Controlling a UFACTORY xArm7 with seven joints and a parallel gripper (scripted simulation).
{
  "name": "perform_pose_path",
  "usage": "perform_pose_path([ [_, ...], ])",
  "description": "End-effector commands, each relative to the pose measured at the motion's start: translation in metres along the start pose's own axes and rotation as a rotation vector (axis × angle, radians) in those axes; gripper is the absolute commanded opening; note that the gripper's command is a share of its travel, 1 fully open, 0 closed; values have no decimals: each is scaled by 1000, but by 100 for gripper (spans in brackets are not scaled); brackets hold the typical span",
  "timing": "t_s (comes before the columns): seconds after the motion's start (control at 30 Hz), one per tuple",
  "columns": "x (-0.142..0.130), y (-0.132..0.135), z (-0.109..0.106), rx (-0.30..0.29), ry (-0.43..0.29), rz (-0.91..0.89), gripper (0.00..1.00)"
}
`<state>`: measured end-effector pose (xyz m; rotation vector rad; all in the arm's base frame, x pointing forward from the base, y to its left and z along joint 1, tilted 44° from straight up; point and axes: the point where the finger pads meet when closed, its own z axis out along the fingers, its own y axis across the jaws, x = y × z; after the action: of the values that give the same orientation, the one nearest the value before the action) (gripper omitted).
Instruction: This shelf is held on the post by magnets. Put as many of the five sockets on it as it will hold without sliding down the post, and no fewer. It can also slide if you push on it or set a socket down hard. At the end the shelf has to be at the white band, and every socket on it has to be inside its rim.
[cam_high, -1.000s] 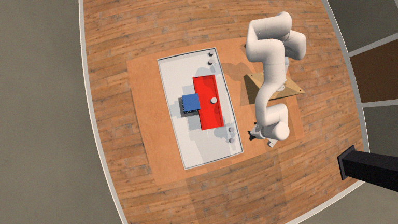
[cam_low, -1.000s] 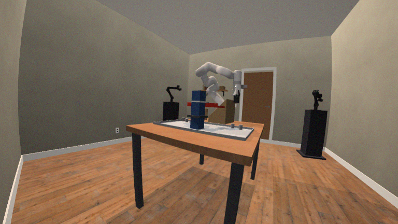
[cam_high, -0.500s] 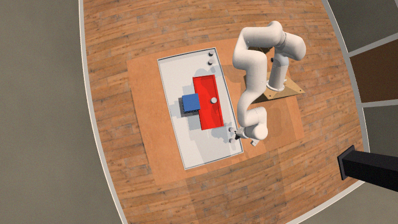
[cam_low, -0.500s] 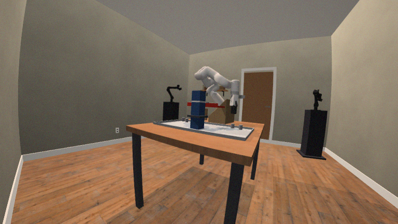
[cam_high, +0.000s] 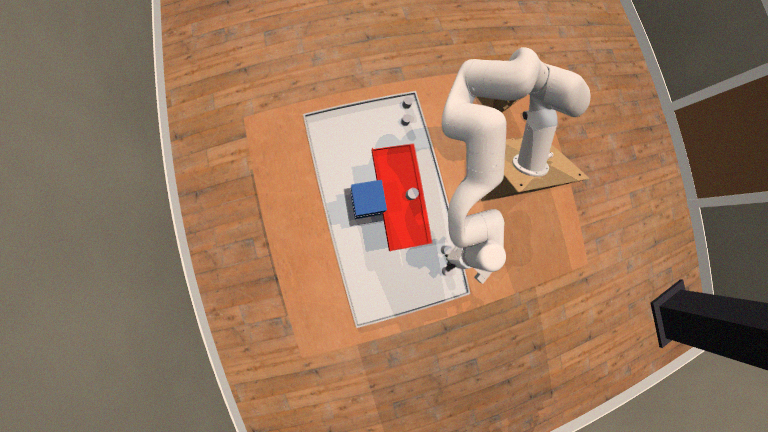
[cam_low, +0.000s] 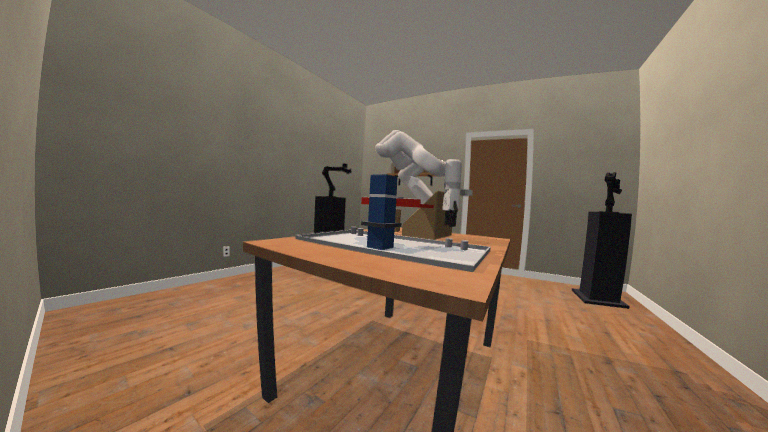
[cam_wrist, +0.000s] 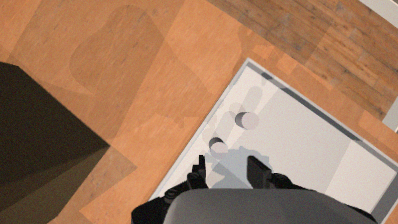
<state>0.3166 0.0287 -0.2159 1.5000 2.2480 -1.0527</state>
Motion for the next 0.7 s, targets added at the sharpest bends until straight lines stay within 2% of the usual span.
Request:
perform_pose_path([
  [0.0,0,1,-1,-4,1,0,61],
  [0.23,0,1,1,-4,1,0,61],
  [0.53,1,2,25,-4,1,0,61],
  [0.67,1,2,27,-4,1,0,61],
])
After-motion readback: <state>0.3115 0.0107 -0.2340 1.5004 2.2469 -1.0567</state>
